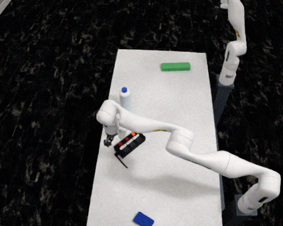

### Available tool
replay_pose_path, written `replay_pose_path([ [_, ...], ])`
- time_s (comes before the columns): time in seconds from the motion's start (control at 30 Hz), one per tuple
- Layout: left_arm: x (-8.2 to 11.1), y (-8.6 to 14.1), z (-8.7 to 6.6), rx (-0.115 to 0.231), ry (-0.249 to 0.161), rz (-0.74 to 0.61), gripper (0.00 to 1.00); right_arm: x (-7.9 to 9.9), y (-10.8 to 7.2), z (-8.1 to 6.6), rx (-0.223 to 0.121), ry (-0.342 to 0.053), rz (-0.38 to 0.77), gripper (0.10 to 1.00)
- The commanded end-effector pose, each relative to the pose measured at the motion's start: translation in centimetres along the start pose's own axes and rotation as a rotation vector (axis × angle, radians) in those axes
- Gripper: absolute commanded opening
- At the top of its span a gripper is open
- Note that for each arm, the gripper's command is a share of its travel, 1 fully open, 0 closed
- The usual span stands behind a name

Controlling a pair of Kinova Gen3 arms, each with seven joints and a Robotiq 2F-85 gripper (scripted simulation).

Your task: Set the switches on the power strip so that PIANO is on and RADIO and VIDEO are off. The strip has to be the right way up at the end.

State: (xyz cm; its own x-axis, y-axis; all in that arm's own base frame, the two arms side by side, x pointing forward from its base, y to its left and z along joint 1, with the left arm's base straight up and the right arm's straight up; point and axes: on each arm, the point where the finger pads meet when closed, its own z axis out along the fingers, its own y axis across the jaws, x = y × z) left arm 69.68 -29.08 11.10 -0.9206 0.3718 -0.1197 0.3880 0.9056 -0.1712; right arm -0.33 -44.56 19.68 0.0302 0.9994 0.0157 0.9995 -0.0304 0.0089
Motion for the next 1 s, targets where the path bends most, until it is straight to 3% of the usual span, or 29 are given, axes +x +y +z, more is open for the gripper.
replay_pose_path([
  [0.0, 0.6, -1.5, 0.2, 0.032, 0.034, -0.02, 1.0, -0.5, -0.5, -0.3, 0.009, -0.016, -0.012, 1.0],
  [0.4, 2.1, -3.6, 0.0, 0.085, 0.084, -0.058, 1.0, -0.5, -0.5, -0.3, 0.009, -0.016, -0.012, 1.0],
  [0.97, 2.3, -3.9, 0.0, 0.092, 0.091, -0.059, 1.0, -0.5, -0.5, -0.3, 0.009, -0.016, -0.012, 1.0],
])
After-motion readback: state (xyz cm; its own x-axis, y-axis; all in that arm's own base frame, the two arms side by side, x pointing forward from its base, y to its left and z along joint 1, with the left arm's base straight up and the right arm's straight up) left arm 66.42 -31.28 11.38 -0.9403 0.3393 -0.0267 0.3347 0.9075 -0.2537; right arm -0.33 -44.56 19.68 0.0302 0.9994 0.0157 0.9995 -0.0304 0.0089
